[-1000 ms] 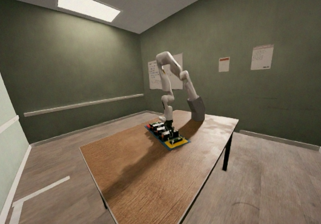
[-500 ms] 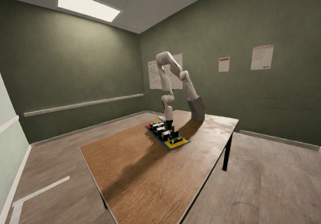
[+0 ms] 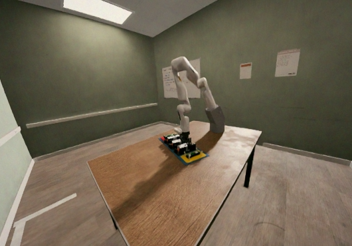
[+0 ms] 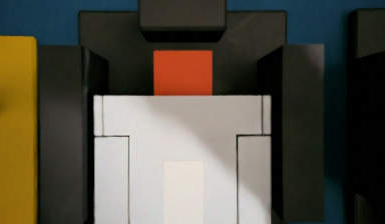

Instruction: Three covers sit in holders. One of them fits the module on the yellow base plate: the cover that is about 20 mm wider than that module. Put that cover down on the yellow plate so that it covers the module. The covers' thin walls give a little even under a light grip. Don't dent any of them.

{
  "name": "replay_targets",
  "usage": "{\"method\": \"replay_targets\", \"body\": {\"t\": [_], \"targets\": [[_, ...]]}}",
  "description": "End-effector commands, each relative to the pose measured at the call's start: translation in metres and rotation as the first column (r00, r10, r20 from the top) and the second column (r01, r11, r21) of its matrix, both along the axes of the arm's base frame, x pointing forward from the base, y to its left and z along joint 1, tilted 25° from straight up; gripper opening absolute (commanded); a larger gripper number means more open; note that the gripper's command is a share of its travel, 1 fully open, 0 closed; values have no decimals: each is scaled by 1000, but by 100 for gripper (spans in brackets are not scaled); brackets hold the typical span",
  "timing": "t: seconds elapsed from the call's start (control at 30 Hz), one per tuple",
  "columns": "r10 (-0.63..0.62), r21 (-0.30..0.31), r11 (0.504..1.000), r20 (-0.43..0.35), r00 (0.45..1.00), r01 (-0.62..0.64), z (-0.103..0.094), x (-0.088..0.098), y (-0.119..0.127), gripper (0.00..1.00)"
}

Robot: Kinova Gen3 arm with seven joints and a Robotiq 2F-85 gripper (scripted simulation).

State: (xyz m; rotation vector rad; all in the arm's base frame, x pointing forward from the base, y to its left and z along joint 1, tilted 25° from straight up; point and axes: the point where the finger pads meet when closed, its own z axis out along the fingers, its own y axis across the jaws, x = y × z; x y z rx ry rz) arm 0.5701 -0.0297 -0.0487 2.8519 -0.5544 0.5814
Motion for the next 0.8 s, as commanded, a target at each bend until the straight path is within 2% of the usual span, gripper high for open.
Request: {"method": "replay_targets", "body": {"t": [0.0,0.4,0.73,0.77], "targets": [[1,0,1000,2,1000,-1,1,1,0,100],[1,0,1000,2,1000,-1,1,1,0,100],[1,0,1000,1,1000,-1,55,-20,15,100],[1,0,1000,1,1000,-1,55,-20,15,100]]}}
